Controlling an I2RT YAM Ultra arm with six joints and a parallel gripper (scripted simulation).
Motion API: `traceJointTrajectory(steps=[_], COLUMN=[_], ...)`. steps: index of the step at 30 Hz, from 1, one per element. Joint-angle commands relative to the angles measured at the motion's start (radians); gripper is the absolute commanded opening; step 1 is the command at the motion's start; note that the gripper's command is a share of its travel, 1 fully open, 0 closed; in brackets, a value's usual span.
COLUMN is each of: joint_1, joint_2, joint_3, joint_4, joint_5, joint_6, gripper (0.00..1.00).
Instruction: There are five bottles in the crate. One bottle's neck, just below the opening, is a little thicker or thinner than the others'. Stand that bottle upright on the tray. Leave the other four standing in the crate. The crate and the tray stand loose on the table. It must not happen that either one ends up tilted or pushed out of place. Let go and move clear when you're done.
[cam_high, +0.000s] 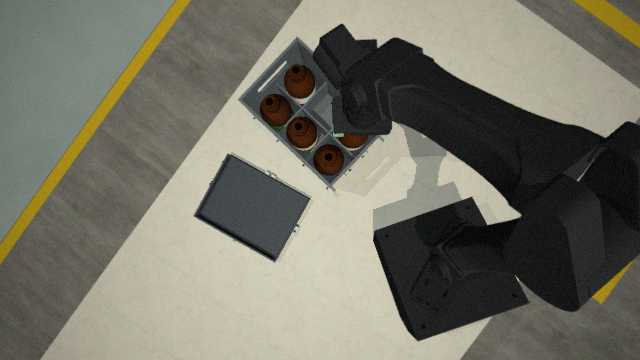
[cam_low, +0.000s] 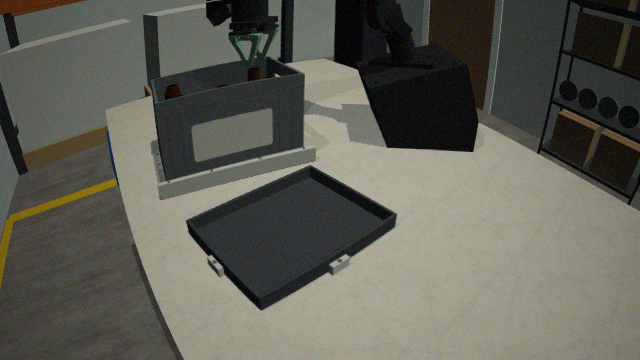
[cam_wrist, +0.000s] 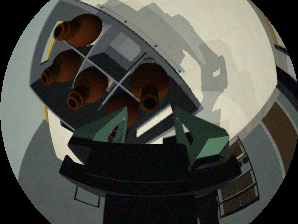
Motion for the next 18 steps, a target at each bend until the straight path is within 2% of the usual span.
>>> traceJointTrajectory(steps=[1,2,9,12,18], joint_1=[-0.009,-0.009,-0.009,-0.013,-0.01], joint_2=[-0.002,-0.024,0.004,0.0,0.009], joint_3=[0.038,0.037,0.027,-0.02,-0.029], joint_4=[0.017,0.018,0.034,0.044,0.06], joint_5=[0.001,0.001,0.0,0.0,-0.001], joint_6=[-0.005,-0.005,-0.008,-0.008,-0.01], gripper=[0.61,0.61,0.61,0.61,0.61])
